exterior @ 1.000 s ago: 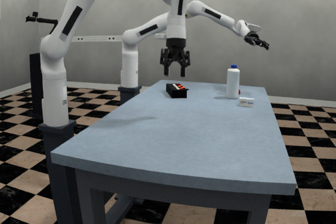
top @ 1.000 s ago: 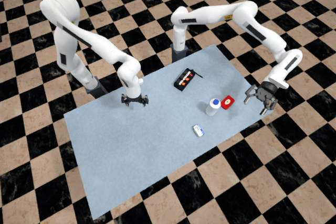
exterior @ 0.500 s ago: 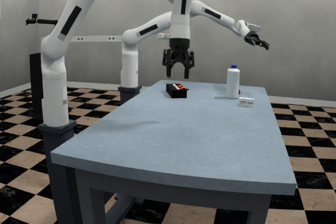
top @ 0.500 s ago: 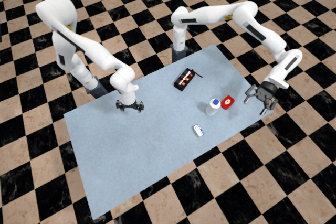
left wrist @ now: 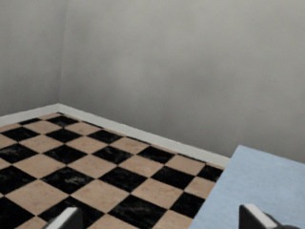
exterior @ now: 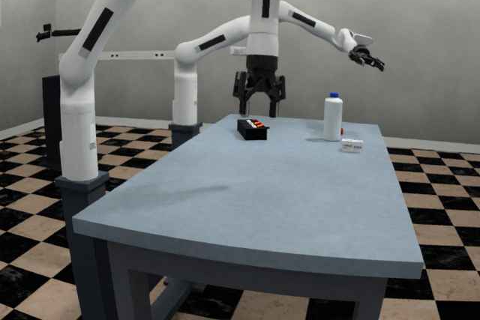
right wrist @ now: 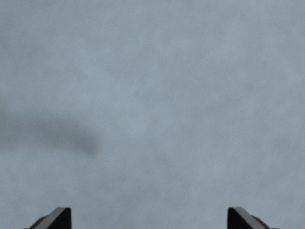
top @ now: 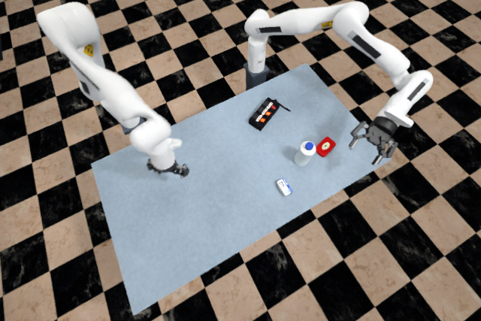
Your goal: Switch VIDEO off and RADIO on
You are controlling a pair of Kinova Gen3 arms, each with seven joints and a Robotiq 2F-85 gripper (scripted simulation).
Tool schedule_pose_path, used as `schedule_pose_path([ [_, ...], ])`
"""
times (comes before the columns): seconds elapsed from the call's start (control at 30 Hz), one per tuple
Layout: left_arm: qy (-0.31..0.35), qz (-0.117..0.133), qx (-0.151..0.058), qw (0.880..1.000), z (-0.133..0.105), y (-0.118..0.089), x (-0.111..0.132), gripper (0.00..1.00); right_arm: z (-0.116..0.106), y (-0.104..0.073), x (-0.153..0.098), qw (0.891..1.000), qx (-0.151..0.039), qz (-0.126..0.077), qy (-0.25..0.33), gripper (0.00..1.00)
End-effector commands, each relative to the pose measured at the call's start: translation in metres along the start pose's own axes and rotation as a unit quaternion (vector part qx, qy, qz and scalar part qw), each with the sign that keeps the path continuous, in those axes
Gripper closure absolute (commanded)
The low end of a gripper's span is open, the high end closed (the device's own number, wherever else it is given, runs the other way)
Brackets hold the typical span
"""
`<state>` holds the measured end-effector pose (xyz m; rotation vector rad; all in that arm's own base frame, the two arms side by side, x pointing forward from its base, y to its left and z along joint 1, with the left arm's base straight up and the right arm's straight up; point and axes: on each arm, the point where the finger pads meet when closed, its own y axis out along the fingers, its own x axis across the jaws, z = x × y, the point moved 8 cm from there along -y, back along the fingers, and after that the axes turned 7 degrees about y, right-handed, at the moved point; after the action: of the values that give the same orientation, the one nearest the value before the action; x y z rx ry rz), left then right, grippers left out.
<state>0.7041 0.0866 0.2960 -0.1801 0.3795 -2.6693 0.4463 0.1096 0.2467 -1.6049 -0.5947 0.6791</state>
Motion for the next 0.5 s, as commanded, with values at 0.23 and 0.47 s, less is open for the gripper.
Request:
schedule_pose_path([
  [0.23,0.001,0.000,0.000,1.000,0.002,0.000,0.000,0.002,-0.072,0.009,-0.058,0.998,0.018,0.003,0.055,0.002],
  [0.47,0.001,0.000,0.000,1.000,0.002,0.000,0.000,0.002,-0.123,0.017,-0.117,0.995,0.030,0.003,0.098,0.002],
])
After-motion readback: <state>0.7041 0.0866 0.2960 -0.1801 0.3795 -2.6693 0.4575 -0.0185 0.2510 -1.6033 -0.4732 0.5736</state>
